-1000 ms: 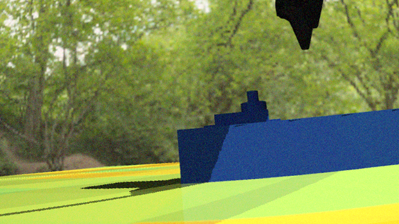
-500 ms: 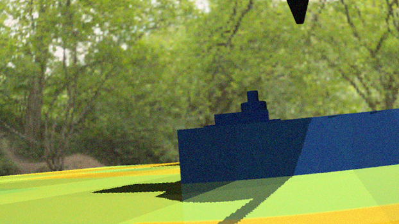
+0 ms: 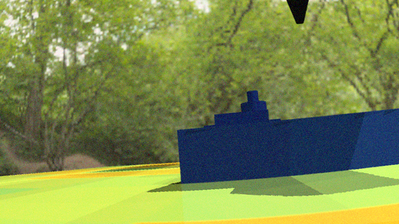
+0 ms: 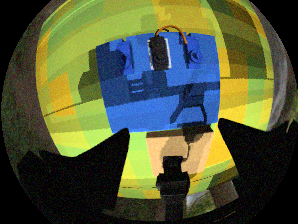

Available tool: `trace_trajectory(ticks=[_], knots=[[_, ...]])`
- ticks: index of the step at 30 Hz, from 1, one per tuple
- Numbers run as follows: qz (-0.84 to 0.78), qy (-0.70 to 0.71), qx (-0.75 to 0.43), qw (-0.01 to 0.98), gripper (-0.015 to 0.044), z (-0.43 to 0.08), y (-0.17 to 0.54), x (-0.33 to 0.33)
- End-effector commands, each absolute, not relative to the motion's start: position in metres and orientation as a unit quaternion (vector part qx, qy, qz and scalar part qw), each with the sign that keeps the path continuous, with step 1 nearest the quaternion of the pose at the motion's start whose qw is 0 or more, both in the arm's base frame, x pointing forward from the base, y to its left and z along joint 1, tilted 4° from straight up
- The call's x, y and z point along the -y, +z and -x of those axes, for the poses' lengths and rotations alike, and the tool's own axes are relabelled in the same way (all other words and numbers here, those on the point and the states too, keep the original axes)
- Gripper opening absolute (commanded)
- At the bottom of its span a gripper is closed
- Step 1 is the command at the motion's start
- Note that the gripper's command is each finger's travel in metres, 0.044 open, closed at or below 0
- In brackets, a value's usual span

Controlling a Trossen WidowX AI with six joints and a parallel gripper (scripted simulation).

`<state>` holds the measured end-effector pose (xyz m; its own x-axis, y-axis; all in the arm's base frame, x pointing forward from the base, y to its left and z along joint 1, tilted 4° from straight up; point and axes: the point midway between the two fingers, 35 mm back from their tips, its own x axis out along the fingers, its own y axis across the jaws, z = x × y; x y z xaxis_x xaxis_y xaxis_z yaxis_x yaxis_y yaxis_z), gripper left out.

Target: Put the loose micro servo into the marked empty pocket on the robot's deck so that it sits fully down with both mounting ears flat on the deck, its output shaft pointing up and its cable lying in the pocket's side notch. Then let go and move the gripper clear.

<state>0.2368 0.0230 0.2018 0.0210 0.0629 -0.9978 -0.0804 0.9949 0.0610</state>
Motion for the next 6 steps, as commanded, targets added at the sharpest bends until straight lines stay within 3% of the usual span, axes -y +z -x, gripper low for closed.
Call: trace_trajectory(ticks=[1, 6], knots=[[0.007, 0.051, -0.698, 0.714, 0.044, -0.2365, 0.2021, -0.0229], [0.007, 0.051, -0.698, 0.714, 0.044, -0.2365, 0.2021, -0.0229]])
